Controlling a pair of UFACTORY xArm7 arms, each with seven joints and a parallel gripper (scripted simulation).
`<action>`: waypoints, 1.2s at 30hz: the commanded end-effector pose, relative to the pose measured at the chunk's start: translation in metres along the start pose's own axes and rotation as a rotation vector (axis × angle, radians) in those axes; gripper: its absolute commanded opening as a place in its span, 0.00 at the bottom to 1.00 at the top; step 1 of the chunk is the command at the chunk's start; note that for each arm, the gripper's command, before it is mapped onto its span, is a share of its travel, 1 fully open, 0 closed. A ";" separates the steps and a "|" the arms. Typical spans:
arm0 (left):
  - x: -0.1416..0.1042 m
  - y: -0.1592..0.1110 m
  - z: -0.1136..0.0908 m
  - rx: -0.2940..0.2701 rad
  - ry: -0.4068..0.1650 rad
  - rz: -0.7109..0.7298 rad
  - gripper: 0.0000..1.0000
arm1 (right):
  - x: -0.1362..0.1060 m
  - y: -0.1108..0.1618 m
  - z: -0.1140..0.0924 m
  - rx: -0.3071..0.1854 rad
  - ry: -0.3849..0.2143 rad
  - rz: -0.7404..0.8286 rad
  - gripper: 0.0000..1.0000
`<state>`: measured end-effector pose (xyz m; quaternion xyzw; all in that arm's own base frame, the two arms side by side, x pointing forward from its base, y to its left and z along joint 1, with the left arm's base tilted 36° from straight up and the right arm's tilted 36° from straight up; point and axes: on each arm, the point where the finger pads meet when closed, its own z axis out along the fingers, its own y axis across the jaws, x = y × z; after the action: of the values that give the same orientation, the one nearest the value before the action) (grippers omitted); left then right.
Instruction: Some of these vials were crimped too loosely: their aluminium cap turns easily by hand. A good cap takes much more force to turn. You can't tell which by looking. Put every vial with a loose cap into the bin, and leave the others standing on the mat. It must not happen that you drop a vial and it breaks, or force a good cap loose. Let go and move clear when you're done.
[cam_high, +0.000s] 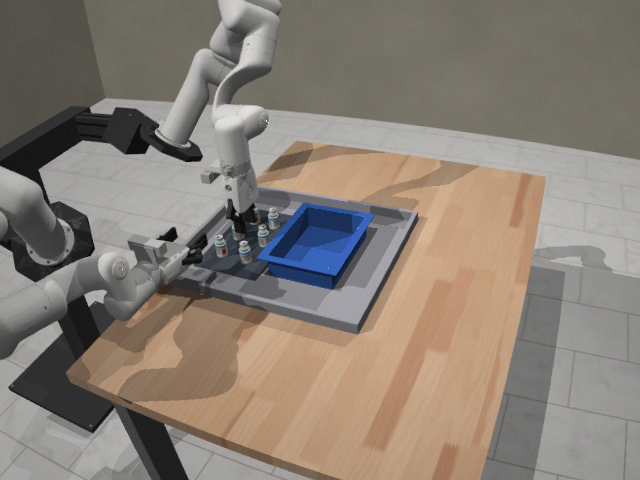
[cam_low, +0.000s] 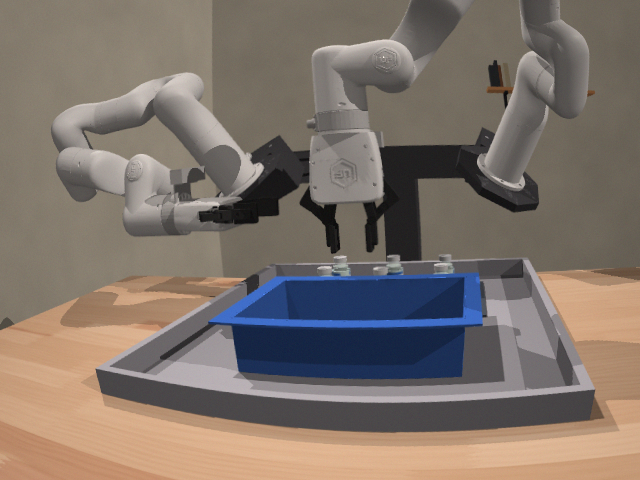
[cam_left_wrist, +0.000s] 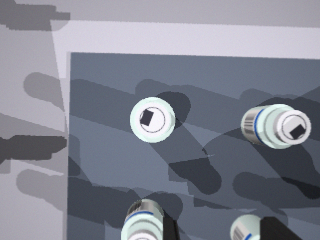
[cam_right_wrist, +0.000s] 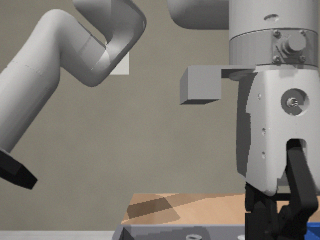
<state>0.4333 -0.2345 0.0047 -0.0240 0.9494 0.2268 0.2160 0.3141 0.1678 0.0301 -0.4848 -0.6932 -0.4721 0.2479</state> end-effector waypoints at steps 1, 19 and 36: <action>0.000 -0.002 -0.002 0.005 -0.002 0.000 0.50 | 0.002 0.000 0.001 0.002 0.002 -0.002 1.00; 0.021 -0.012 0.001 0.005 -0.002 0.000 0.50 | 0.001 -0.001 0.000 0.002 0.002 -0.002 1.00; 0.049 -0.024 0.005 0.005 -0.002 0.001 0.50 | 0.002 -0.001 0.000 0.002 0.002 -0.002 1.00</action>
<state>0.4008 -0.2464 -0.0253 -0.0240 0.9494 0.2270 0.2157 0.3138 0.1675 0.0302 -0.4848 -0.6932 -0.4721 0.2479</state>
